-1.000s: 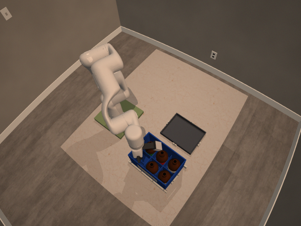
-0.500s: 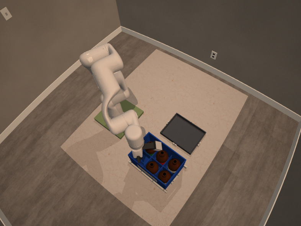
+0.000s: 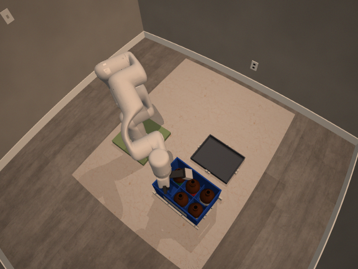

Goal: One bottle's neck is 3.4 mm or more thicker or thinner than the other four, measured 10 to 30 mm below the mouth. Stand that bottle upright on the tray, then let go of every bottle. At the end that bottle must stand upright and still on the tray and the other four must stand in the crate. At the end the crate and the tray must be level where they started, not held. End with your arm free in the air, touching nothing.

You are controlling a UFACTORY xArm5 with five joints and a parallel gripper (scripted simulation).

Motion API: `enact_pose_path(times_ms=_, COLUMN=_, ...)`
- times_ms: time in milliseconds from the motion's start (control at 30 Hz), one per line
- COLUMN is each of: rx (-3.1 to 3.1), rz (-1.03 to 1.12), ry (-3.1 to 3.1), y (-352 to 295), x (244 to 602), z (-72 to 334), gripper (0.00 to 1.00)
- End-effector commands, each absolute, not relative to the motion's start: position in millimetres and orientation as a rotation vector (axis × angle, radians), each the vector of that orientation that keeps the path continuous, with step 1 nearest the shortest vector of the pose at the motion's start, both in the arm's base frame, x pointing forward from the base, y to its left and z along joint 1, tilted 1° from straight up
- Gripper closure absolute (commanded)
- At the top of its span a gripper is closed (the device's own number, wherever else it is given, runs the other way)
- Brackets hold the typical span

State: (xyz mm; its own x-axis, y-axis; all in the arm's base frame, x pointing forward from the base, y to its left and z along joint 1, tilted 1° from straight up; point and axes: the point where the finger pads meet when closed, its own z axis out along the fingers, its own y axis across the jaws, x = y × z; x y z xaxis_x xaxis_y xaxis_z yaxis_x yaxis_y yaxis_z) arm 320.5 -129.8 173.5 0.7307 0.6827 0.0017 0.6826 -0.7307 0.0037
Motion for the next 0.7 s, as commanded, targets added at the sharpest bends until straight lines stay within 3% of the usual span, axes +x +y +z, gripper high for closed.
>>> enact_pose_path(times_ms=0, rx=2.918, rz=0.009, ry=1.151, y=-130, x=321, z=173, gripper=0.35)
enact_pose_path(times_ms=667, rx=2.918, rz=0.009, ry=1.151, y=-130, x=322, z=153, gripper=0.35)
